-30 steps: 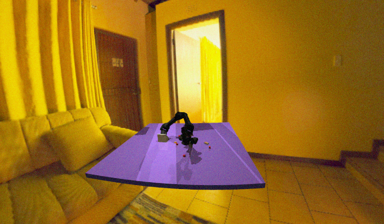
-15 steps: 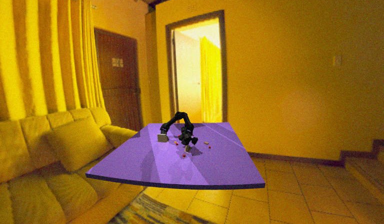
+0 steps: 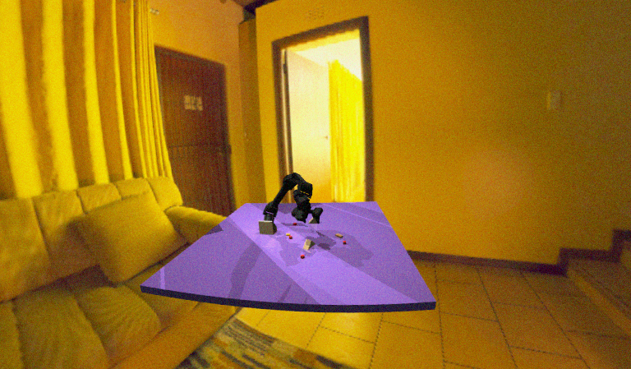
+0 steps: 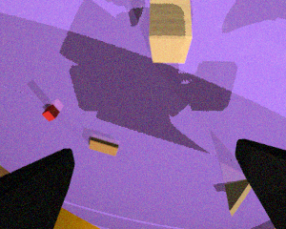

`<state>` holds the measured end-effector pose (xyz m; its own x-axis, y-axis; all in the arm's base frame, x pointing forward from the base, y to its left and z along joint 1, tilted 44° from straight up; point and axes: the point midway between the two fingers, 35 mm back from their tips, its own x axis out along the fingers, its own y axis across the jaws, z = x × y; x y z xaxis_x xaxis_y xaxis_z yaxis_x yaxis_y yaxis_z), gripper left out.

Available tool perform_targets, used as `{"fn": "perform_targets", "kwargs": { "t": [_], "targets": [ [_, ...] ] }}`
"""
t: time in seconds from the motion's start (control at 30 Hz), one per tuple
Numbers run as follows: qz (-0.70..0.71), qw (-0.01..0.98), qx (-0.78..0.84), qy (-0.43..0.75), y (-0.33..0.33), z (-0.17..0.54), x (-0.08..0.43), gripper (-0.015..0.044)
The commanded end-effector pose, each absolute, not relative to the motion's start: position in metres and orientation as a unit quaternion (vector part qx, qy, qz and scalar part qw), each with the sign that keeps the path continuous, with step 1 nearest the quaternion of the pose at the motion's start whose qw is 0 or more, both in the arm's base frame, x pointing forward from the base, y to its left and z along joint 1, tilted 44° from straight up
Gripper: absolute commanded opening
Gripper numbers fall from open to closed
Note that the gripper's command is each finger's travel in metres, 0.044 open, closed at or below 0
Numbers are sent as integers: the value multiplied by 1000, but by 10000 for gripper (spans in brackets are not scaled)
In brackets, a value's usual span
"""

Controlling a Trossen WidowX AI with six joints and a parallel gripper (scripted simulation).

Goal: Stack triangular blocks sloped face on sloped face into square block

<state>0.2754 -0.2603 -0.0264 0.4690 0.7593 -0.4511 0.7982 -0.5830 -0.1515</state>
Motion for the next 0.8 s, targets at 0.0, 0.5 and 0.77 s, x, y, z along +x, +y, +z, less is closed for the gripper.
{"fn": "perform_targets", "kwargs": {
  "t": [0.0,0.5,0.77],
  "targets": [
    [-250,69,837,482,-273,-72,254,440],
    [-252,77,826,498,-268,-97,250,440],
    [-252,24,825,506,-206,-131,278,440]
  ]
}}
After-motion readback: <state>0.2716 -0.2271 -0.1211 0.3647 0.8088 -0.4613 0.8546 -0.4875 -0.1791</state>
